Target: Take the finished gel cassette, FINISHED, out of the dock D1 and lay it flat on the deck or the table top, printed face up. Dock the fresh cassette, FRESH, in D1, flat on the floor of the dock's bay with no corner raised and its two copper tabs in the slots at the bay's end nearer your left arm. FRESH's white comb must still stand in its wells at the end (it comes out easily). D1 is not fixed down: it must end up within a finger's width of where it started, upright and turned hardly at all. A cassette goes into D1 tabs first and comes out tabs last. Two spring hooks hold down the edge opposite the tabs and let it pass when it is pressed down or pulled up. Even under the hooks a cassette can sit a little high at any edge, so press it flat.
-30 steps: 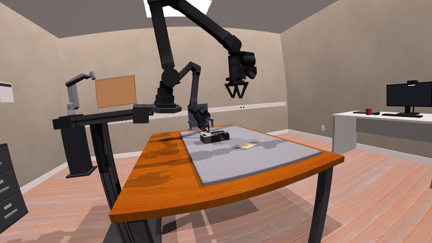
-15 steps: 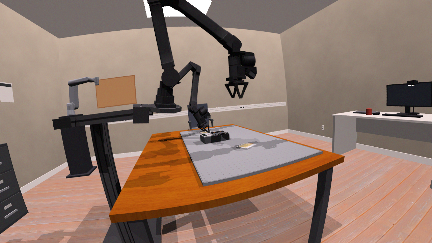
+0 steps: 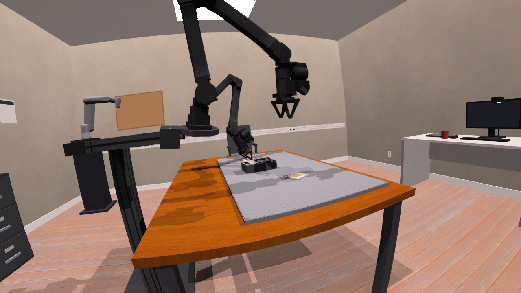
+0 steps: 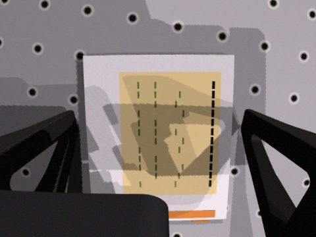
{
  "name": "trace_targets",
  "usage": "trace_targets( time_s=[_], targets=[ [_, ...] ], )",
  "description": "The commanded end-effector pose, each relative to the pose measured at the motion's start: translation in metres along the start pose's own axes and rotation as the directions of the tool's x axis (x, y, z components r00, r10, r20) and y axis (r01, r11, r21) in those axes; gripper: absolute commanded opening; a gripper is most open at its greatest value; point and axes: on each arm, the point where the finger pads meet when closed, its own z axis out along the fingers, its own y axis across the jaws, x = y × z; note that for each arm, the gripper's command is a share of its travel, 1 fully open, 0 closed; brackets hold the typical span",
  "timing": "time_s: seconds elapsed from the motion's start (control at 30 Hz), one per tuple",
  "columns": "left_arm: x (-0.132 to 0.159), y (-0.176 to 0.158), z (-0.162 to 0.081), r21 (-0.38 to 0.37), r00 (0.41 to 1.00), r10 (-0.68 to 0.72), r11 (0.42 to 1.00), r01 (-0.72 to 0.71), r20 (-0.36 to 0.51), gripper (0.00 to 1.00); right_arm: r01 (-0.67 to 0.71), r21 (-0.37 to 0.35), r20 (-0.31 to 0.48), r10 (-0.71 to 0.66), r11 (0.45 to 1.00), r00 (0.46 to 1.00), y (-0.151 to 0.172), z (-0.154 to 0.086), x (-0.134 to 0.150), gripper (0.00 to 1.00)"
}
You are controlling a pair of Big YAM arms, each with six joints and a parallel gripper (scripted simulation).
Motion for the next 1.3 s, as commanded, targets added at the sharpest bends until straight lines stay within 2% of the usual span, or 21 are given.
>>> trace_targets(
  time_s=[0.0,1.27],
  targets=[
    [-0.0038,0.0,-0.0072,0.0,1.0,0.0,1.0,0.0,0.008,0.98,0.008,-0.001,0.03,-0.008,1.0,1.0,-0.0034,-0.0138,-0.0223,1.0],
    [-0.0044,-0.0011,-0.0152,0.0,1.0,0.0,1.0,0.0,0.007,0.98,0.008,-0.001,0.03,-0.008,1.0,1.0,-0.0034,-0.0138,-0.0223,1.0]
  ],
)
